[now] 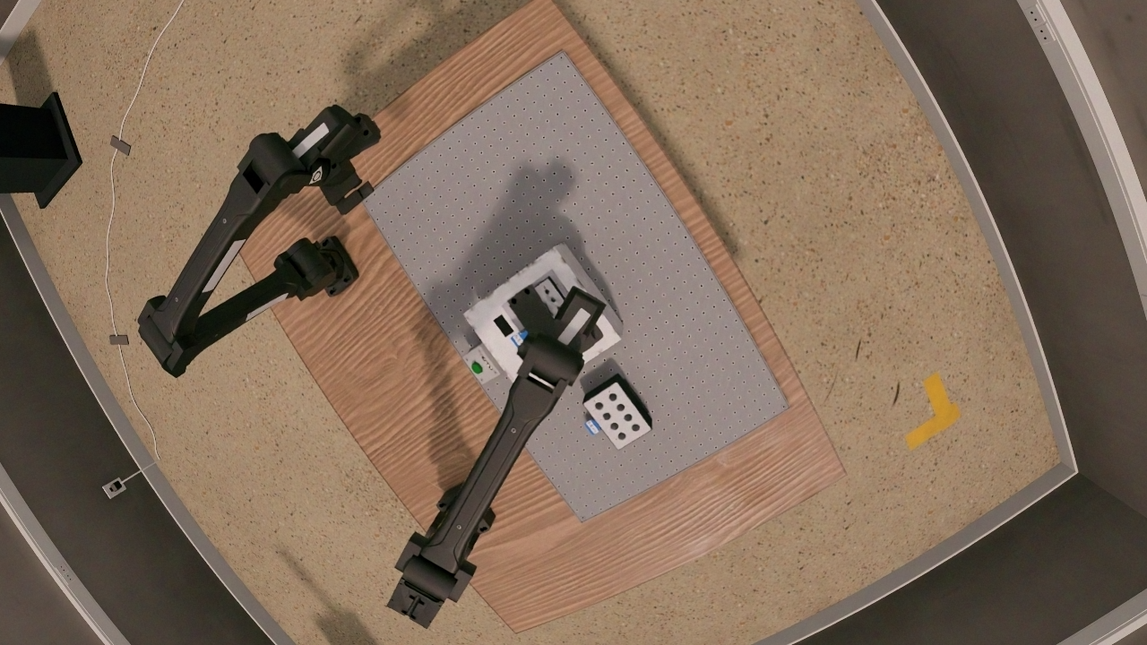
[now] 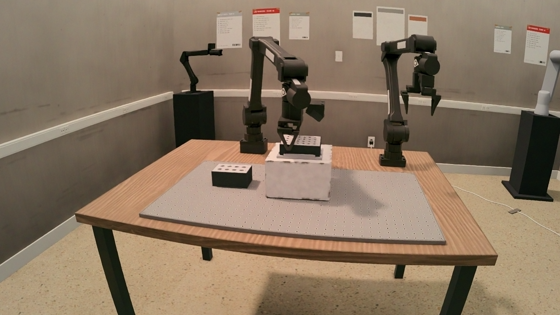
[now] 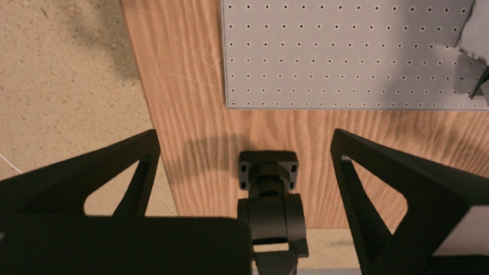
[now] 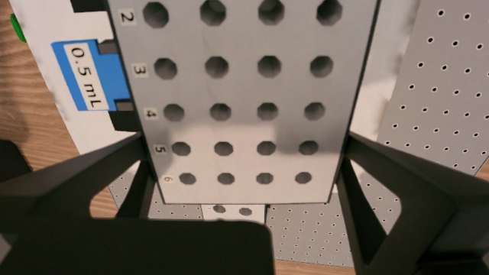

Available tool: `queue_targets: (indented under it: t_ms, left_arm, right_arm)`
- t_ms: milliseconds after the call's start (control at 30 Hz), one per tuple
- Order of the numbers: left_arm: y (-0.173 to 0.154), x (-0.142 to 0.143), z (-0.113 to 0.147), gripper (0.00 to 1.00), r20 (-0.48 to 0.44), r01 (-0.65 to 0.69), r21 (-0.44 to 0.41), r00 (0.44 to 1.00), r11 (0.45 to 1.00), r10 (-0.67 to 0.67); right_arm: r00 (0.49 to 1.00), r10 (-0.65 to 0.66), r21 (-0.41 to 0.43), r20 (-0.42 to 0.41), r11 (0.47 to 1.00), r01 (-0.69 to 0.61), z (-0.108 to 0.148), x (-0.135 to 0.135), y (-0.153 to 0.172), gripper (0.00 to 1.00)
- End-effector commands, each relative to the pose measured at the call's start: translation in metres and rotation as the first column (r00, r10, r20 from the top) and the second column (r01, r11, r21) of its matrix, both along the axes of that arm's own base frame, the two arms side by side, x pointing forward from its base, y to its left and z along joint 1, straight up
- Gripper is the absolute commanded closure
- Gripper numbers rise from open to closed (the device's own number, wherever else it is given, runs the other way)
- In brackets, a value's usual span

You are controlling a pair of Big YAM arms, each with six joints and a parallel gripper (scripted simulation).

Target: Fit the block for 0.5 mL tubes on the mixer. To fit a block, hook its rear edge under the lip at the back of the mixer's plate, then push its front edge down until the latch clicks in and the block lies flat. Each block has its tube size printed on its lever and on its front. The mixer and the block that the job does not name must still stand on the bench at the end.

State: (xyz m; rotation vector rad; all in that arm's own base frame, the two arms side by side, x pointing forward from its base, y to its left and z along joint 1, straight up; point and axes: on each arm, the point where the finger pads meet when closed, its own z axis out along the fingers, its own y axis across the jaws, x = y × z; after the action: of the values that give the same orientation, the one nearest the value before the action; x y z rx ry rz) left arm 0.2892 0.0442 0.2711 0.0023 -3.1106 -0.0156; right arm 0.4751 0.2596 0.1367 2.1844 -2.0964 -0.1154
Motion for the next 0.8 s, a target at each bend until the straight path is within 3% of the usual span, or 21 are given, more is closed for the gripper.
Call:
queue_targets:
  t_ms: [0, 767]
  left_arm:
    - [-0.002, 0.017, 0.019, 0.0, 0.053, 0.006, 0.006, 0.999, 1.0, -0.006]
    - [-0.004, 0.005, -0.003, 0.0, -0.002, 0.006, -0.003, 1.0, 1.0, -0.006]
  right_arm:
    - [0.991, -0.047, 0.035, 0.126, 0.998, 0.043, 0.032, 0.026, -0.001, 1.0]
    - [0.987, -0.053, 0.031, 0.154, 0.998, 0.049, 0.035, 0.026, -0.003, 1.0]
